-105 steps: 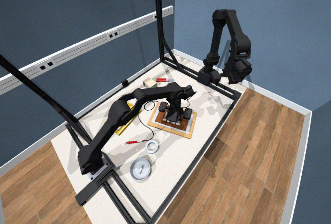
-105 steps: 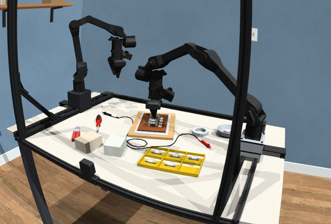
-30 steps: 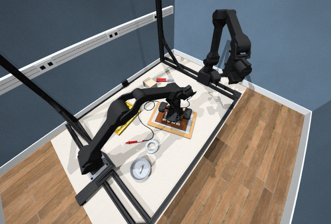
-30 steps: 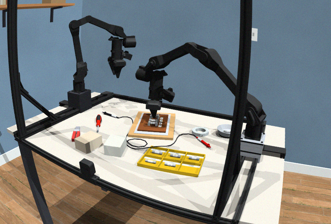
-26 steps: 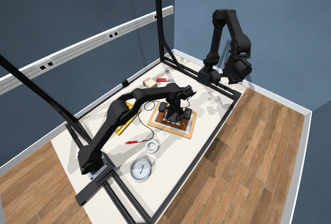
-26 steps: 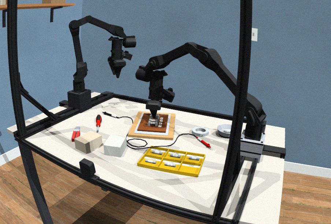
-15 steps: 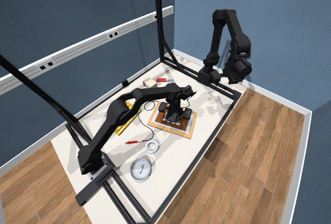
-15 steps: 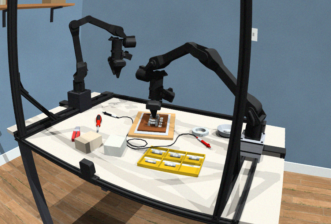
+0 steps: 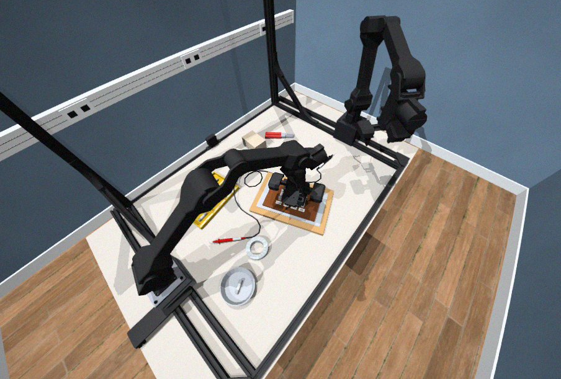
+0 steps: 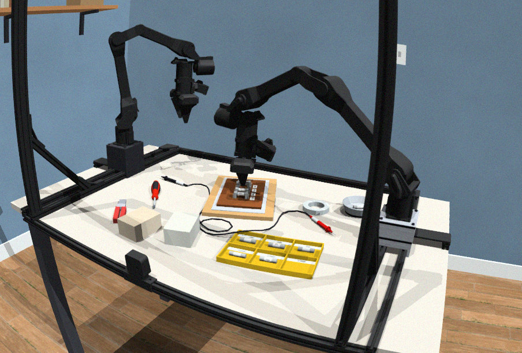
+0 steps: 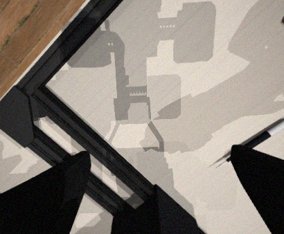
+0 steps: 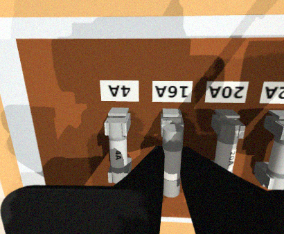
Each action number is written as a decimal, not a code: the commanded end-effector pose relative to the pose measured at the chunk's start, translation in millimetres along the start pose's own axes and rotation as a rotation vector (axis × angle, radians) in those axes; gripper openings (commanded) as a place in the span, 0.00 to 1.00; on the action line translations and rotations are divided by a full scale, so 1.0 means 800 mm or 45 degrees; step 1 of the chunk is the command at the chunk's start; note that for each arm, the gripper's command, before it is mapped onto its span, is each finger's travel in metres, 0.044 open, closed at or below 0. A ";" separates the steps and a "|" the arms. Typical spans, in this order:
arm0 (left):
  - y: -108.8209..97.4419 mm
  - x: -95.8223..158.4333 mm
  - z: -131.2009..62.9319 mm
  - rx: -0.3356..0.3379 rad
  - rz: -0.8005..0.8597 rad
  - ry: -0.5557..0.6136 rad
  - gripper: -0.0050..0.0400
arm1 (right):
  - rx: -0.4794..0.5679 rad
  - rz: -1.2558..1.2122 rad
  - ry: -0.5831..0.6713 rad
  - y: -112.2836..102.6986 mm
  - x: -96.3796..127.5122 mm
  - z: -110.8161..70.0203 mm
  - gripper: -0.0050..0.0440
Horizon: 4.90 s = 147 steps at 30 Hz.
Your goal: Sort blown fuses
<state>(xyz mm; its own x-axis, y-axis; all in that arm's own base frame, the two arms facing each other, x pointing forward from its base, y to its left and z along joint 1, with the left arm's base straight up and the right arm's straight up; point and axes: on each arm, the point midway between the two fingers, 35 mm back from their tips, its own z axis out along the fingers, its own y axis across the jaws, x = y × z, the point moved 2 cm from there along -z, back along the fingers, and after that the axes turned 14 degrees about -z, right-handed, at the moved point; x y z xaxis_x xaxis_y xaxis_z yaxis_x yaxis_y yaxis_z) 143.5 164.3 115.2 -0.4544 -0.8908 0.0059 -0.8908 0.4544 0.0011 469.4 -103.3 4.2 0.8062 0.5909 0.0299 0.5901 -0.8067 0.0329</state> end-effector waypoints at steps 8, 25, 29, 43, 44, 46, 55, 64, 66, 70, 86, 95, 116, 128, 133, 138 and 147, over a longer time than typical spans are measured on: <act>-0.001 -0.005 -0.007 0.007 0.000 -0.028 1.00 | 0.037 0.004 -0.037 -0.006 -0.012 0.022 0.00; -0.001 -0.005 -0.007 0.007 0.000 -0.028 1.00 | 0.037 0.004 -0.038 -0.006 -0.014 0.023 0.00; -0.001 -0.005 -0.007 0.007 0.000 -0.028 1.00 | 0.037 0.004 -0.038 -0.007 -0.014 0.024 0.00; -0.001 -0.005 -0.007 0.007 0.000 -0.028 1.00 | 0.036 0.004 -0.038 -0.007 -0.016 0.025 0.00; -0.001 -0.005 -0.007 0.007 0.000 -0.028 1.00 | 0.036 0.004 -0.038 -0.007 -0.016 0.025 0.00; -0.001 -0.005 -0.007 0.007 0.000 -0.028 1.00 | 0.036 0.004 -0.038 -0.007 -0.016 0.026 0.00; -0.001 -0.005 -0.007 0.007 0.000 -0.028 1.00 | 0.036 0.003 -0.038 -0.008 -0.017 0.027 0.00; -0.001 -0.005 -0.007 0.007 0.000 -0.028 1.00 | 0.036 0.003 -0.039 -0.008 -0.018 0.028 0.00; -0.001 -0.005 -0.007 0.007 0.000 -0.028 1.00 | 0.036 0.003 -0.039 -0.008 -0.018 0.028 0.00; -0.001 -0.005 -0.007 0.007 0.000 -0.028 1.00 | 0.036 0.003 -0.039 -0.008 -0.019 0.028 0.00; -0.001 -0.005 -0.007 0.007 0.000 -0.028 1.00 | 0.035 0.003 -0.040 -0.009 -0.020 0.030 0.00; -0.001 -0.005 -0.007 0.007 0.000 -0.028 1.00 | 0.035 0.003 -0.040 -0.009 -0.021 0.031 0.00; -0.001 -0.005 -0.007 0.007 0.000 -0.028 1.00 | 0.035 0.003 -0.040 -0.010 -0.023 0.033 0.00; -0.001 -0.005 -0.007 0.007 0.000 -0.028 1.00 | 0.036 0.003 -0.040 -0.011 -0.024 0.034 0.00; -0.001 -0.005 -0.007 0.007 0.000 -0.028 1.00 | 0.036 0.003 -0.040 -0.011 -0.024 0.035 0.00; -0.001 -0.005 -0.007 0.007 0.000 -0.028 1.00 | 0.036 0.003 -0.040 -0.011 -0.025 0.036 0.00; -0.001 -0.005 -0.007 0.007 0.000 -0.028 1.00 | 0.036 0.003 -0.040 -0.012 -0.026 0.036 0.00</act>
<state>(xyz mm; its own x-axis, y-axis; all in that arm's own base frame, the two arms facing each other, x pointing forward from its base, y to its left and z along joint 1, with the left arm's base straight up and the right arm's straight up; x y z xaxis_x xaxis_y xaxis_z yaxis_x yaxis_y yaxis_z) 143.5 164.3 115.2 -0.4544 -0.8908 0.0059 -0.8908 0.4544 0.0011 467.4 -103.3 3.5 0.7996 0.5975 0.0611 0.5944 -0.8018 0.0613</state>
